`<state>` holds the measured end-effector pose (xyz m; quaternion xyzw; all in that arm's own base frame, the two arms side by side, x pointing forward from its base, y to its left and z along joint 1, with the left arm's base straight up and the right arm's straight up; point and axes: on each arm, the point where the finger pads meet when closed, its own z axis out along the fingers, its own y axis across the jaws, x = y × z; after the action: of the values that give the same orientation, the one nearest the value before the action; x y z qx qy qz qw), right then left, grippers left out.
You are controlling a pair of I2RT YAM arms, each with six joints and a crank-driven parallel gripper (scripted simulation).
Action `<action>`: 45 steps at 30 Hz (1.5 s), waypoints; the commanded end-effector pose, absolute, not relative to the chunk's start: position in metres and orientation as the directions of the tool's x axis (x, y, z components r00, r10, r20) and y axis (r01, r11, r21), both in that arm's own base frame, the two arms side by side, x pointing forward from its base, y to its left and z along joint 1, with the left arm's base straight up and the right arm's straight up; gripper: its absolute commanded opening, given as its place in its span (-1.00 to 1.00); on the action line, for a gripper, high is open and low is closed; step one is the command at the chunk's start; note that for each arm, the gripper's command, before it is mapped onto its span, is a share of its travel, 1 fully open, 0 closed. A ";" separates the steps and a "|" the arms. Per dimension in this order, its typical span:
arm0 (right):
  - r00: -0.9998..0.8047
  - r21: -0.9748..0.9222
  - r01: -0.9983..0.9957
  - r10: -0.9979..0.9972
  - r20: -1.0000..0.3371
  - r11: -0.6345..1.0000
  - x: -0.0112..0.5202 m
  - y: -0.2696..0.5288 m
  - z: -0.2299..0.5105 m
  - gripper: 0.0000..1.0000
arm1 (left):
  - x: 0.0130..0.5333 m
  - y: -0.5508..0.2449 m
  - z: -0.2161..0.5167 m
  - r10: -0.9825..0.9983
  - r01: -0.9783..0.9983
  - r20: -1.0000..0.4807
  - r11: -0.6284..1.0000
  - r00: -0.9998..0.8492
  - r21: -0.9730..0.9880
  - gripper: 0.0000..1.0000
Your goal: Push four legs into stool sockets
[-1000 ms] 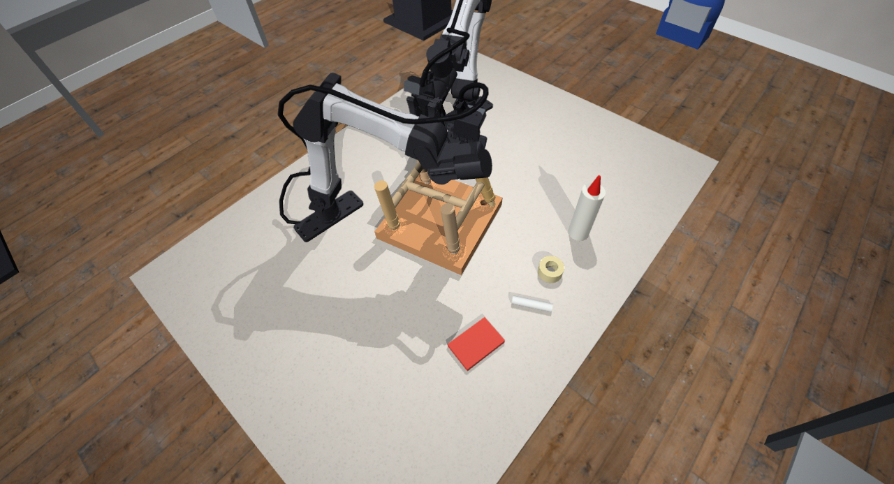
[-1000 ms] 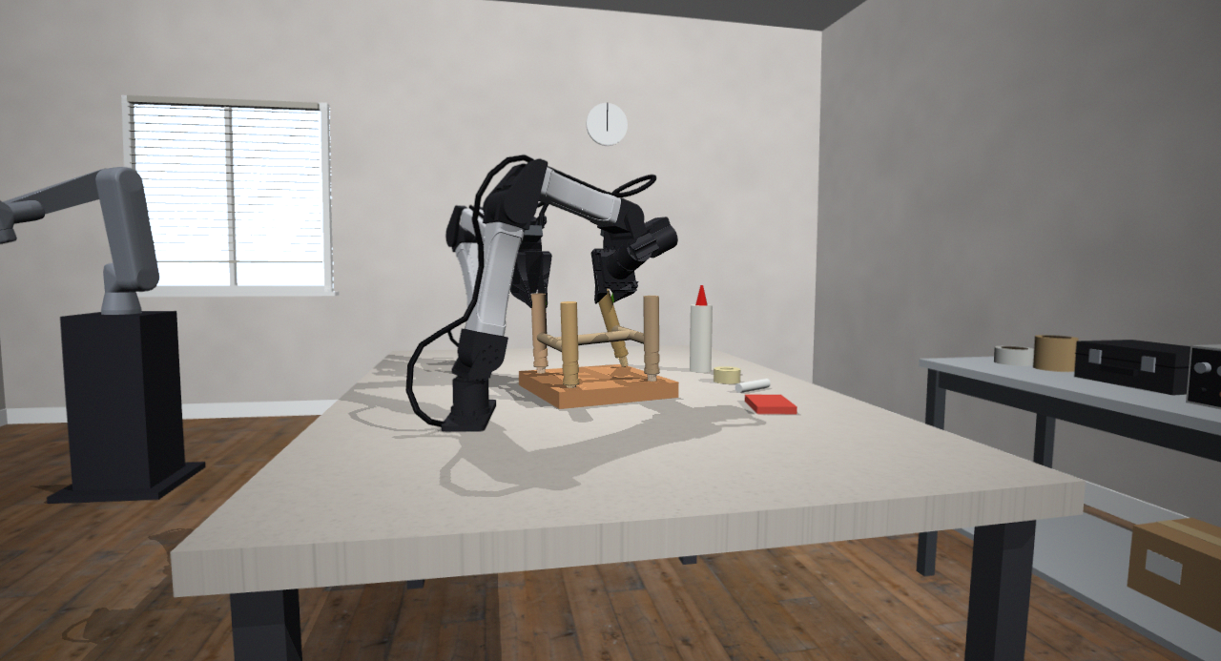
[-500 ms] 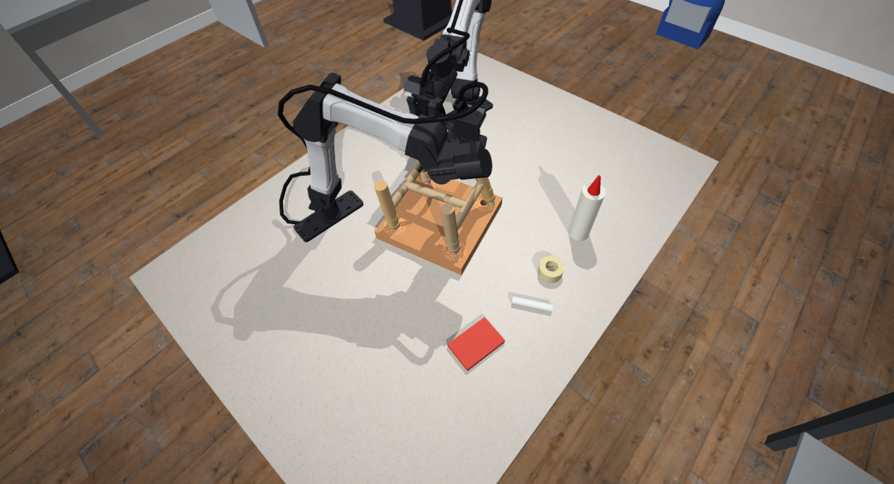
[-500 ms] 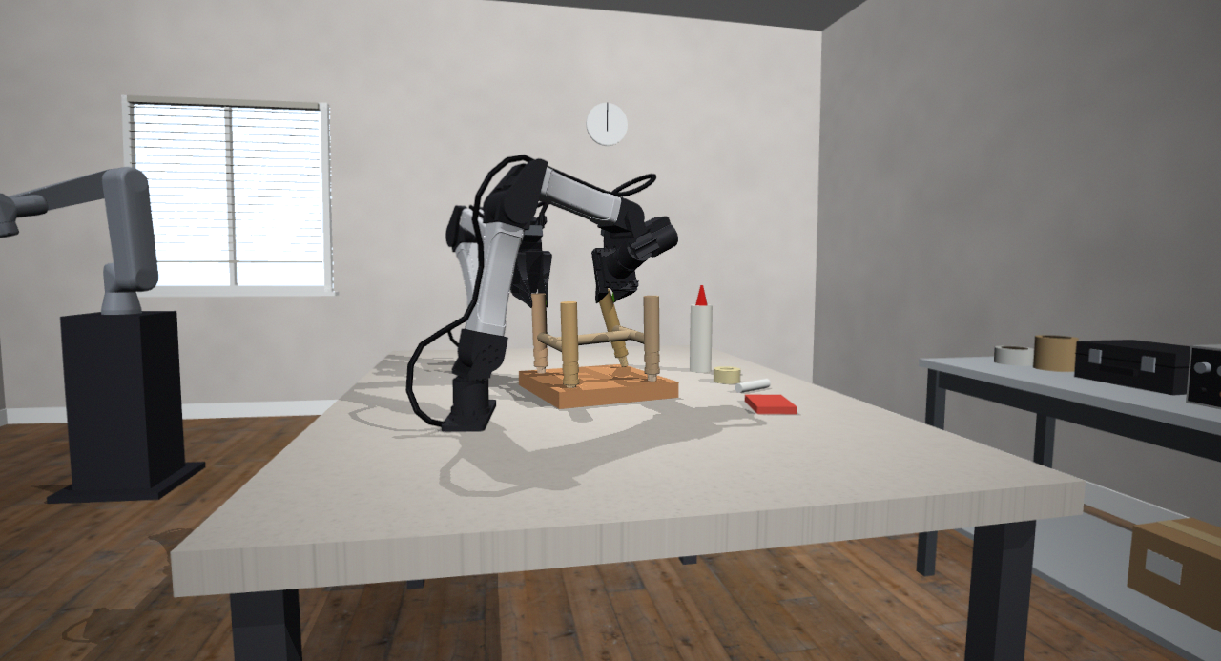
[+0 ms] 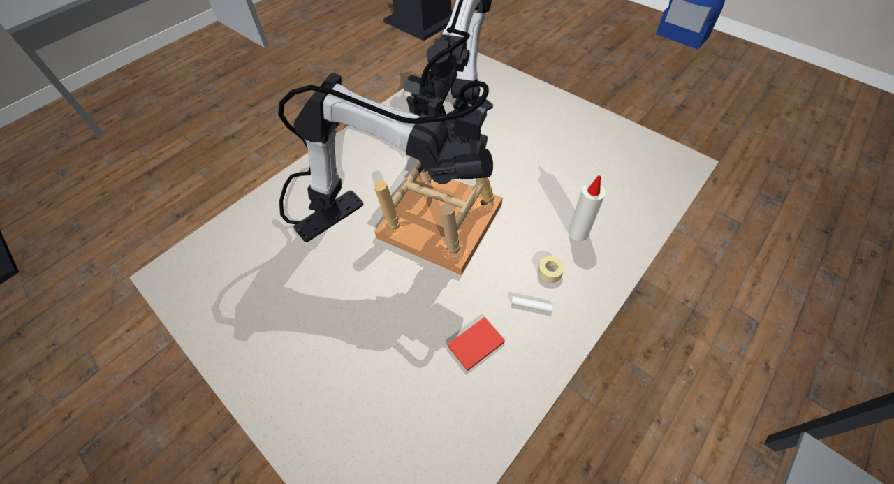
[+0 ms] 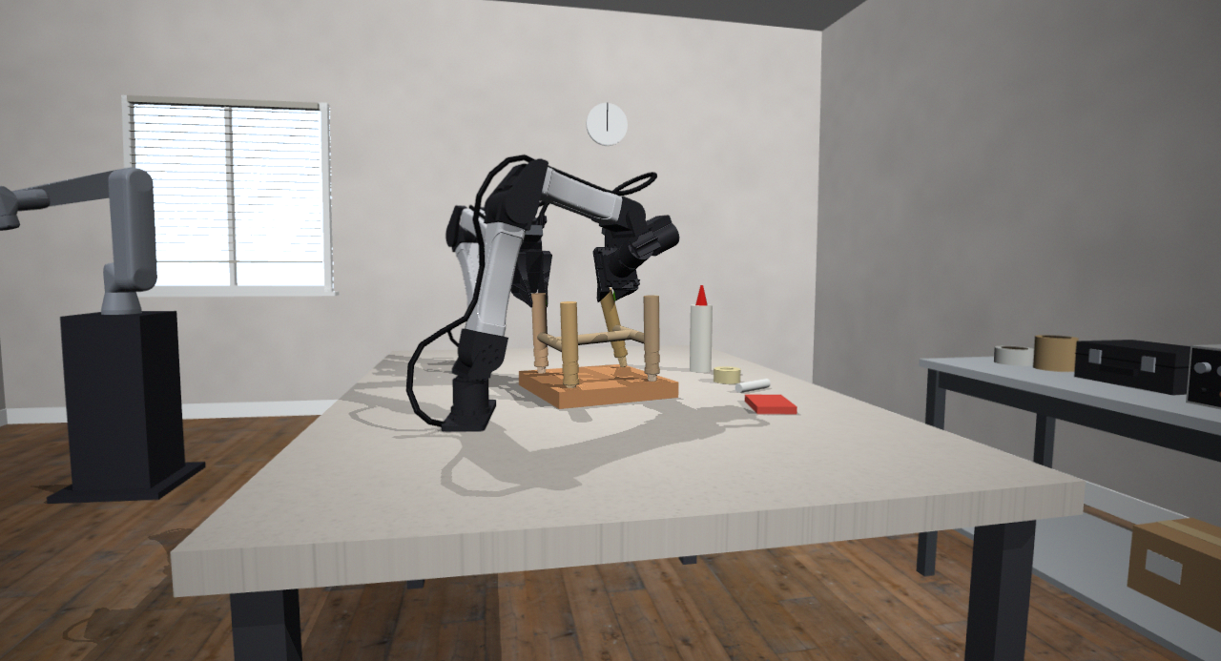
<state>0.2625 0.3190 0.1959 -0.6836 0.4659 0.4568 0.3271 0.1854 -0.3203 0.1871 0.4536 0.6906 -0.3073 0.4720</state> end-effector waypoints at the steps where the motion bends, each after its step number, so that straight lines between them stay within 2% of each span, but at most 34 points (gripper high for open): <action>1: 0.370 -0.293 -0.916 -0.300 -0.879 -0.273 0.329 0.330 0.205 -0.41 | 0.119 -0.336 0.190 0.326 0.977 -0.927 0.160 -0.185 -0.139 -0.41; 36: 0.369 -0.291 -0.917 -0.301 -0.879 -0.274 0.329 0.329 0.205 -0.41 | 0.119 -0.334 0.186 0.336 0.976 -0.922 0.164 -0.193 -0.144 -0.41; 37: 0.153 -0.032 -0.934 -0.319 -0.935 -0.355 0.263 0.321 0.204 -0.41 | 0.185 -0.323 0.197 0.307 0.919 -0.942 0.395 -0.133 0.000 -0.41; 45: 0.200 -0.087 -0.936 -0.313 -0.929 -0.340 0.280 0.322 0.205 -0.41 | 0.173 -0.326 0.193 0.315 0.934 -0.938 0.356 -0.147 -0.027 -0.41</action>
<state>0.2635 0.3191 0.1968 -0.6847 0.4646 0.4567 0.3268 0.1856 -0.3204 0.1875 0.4537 0.6899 -0.3070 0.4732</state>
